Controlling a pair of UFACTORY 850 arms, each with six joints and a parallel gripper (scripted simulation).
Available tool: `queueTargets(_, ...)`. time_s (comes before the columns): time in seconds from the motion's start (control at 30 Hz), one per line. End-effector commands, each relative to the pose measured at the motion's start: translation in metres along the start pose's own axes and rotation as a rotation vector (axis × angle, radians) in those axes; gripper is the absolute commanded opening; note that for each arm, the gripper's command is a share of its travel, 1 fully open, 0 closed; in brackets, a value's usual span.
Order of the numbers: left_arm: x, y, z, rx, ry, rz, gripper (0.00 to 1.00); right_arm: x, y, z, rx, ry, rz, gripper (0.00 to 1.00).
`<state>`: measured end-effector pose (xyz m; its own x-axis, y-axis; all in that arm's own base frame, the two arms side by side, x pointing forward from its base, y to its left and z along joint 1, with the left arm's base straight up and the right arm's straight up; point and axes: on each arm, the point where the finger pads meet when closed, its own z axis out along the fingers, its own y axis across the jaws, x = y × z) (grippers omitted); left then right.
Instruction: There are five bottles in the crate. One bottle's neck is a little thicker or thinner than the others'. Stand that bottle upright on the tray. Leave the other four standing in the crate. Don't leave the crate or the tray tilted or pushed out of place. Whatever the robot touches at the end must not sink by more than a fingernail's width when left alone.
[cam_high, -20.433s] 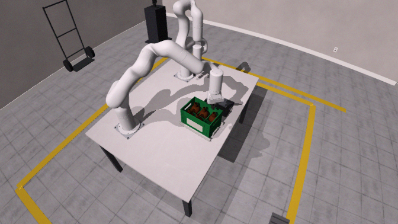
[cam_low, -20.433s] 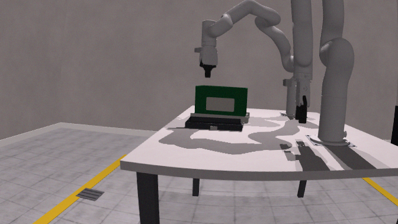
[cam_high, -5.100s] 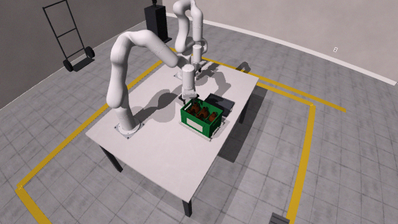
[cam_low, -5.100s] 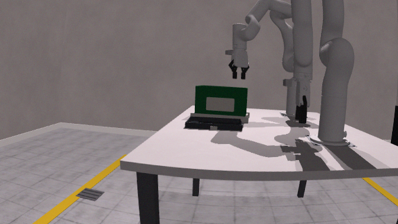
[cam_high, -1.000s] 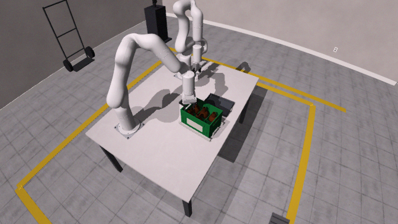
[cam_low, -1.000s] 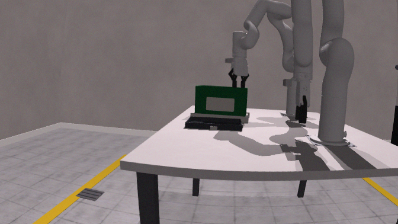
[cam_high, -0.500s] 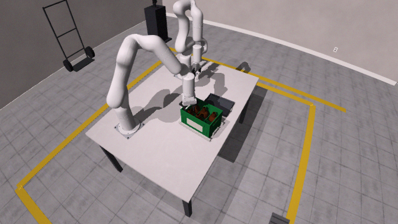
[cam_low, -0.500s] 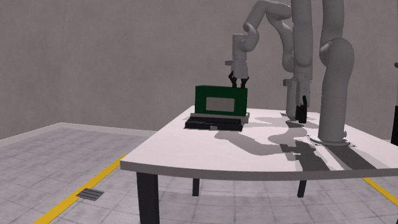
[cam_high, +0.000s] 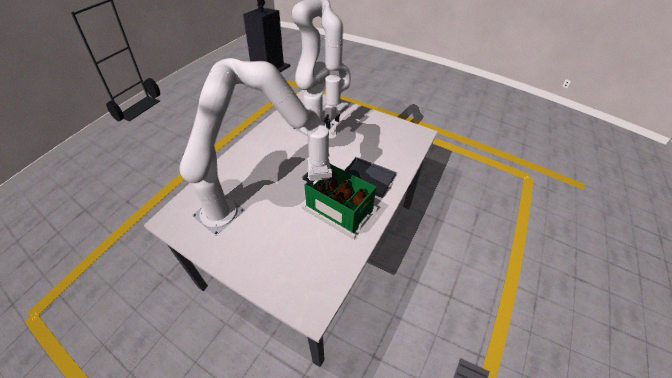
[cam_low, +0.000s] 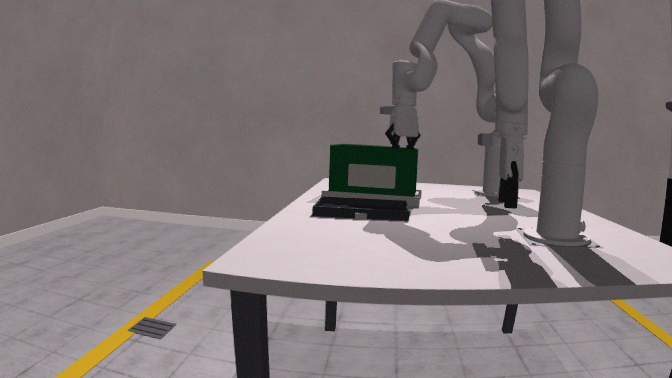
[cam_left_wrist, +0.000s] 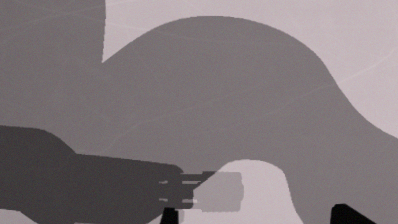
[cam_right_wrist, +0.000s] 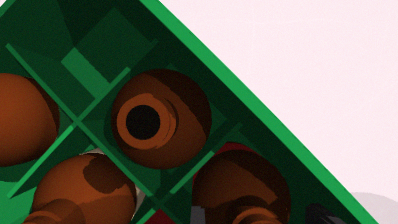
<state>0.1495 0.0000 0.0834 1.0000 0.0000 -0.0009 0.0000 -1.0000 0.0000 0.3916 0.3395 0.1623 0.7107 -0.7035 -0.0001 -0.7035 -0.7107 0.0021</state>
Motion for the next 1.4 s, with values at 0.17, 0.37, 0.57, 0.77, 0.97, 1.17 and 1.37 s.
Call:
queueTargets(0.17,0.0005,0.0,-0.0001,0.0,0.001,0.0,1.0,0.0001,-0.0009,0.0034,0.002,0.0,0.0,0.66)
queueTargets(0.37,0.0005,0.0,-0.0001,0.0,0.001,0.0,1.0,0.0001,-0.0009,0.0039,0.002,0.0,0.0,0.66)
queueTargets(0.57,0.0005,0.0,-0.0001,0.0,0.001,0.0,1.0,0.0001,-0.0009,0.0039,0.002,0.0,0.0,0.66)
queueTargets(0.77,0.0005,0.0,-0.0001,0.0,0.001,0.0,1.0,0.0001,-0.0009,0.0039,0.002,0.0,0.0,0.66)
queueTargets(0.97,0.0005,0.0,-0.0001,0.0,0.001,0.0,1.0,0.0001,-0.0009,0.0039,0.002,0.0,0.0,0.0)
queueTargets(1.17,0.0005,0.0,-0.0001,0.0,0.001,0.0,1.0,0.0001,-0.0009,0.0039,0.002,0.0,0.0,0.0)
queueTargets(1.37,0.0005,0.0,-0.0001,0.0,0.001,0.0,1.0,0.0001,-0.0009,0.0039,0.002,0.0,0.0,0.0)
